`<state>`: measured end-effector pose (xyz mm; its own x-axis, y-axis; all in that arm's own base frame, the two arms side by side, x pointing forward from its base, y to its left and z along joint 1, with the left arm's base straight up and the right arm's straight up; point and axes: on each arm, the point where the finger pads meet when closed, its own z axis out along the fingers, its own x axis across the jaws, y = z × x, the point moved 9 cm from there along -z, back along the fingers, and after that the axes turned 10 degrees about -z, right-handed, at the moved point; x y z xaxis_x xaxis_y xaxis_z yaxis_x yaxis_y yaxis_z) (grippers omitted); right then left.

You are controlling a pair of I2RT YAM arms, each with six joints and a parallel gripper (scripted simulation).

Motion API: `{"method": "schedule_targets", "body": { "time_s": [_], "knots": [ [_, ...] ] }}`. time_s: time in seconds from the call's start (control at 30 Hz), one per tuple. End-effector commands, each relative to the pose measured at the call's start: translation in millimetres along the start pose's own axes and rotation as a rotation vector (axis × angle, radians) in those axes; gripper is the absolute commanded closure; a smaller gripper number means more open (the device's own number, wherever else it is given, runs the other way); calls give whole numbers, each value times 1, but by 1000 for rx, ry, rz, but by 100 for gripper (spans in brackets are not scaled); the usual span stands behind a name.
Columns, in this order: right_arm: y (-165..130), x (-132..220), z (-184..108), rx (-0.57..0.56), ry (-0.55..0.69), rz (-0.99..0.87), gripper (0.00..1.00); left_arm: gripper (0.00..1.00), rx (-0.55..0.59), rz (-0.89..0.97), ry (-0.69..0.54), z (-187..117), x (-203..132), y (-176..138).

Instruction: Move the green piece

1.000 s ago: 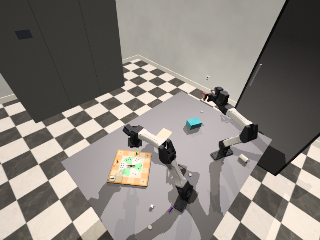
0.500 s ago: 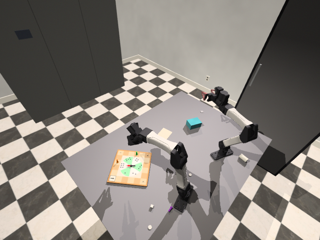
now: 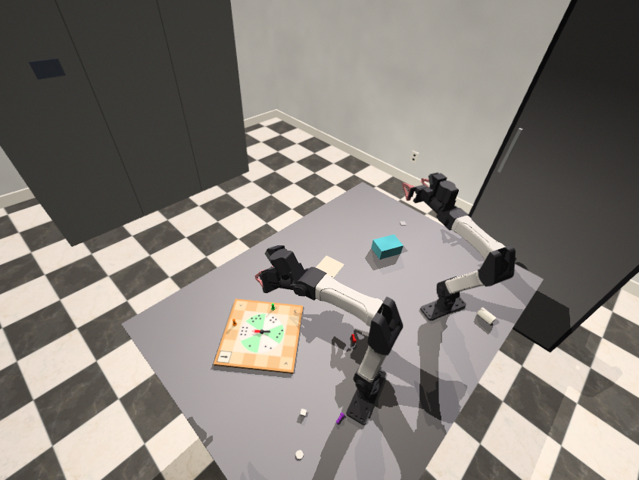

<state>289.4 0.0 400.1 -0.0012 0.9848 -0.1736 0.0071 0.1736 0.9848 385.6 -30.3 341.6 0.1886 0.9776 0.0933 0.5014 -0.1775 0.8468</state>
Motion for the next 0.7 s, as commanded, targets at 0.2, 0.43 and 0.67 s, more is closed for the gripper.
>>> {"method": "schedule_targets", "body": {
  "time_s": [0.2,0.43,0.67],
  "knots": [
    [19,-3,-9,-62,-11,0,0,78,-310,-179,94,-54,14,12],
    [14,-3,-6,-51,-9,0,0,78,-478,-273,116,-91,19,7],
    [3,0,-4,-10,-2,0,0,78,-597,-349,126,-116,20,-6]
  ]
}}
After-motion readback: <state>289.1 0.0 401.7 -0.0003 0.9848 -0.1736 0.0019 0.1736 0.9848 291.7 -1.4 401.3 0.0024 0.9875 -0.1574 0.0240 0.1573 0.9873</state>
